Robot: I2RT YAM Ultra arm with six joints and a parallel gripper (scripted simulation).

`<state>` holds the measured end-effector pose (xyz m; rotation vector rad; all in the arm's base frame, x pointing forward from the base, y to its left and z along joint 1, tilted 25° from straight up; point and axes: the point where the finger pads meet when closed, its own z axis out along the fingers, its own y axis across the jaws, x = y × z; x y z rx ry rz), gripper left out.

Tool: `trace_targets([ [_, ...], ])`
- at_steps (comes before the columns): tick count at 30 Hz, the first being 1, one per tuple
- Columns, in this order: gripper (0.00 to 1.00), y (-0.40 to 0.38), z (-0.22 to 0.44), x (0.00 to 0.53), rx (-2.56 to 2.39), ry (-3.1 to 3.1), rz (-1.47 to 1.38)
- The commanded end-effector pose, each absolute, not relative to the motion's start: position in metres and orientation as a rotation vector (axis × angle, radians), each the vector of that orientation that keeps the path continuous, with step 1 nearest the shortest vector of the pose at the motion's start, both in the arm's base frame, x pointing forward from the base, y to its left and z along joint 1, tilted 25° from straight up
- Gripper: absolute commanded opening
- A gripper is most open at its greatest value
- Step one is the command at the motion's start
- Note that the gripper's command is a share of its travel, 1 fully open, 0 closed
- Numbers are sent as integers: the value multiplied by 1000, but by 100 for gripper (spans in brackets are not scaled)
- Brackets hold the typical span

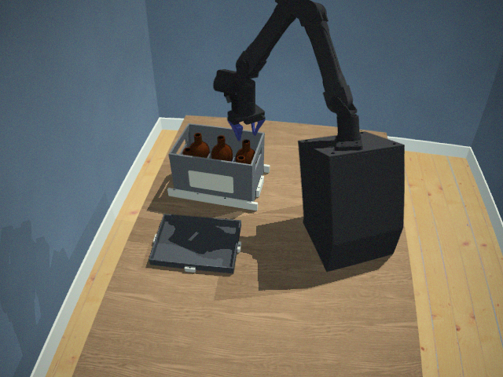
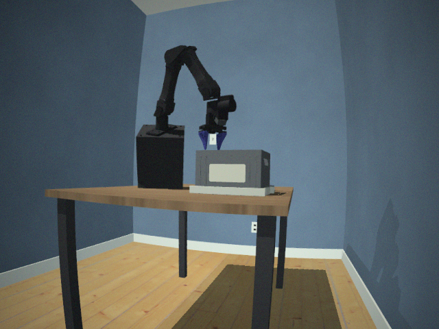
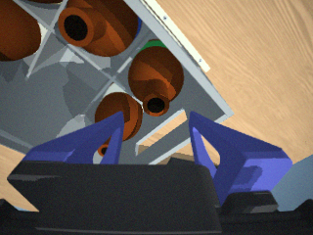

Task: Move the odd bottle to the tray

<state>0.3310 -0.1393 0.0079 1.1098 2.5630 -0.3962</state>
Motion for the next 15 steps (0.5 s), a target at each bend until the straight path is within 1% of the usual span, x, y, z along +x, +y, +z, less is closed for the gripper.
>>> trace_targets([
  [1,61,-143,15,341,1099,2543,-392],
  [15,61,-143,19,342,1100,2536,-389],
])
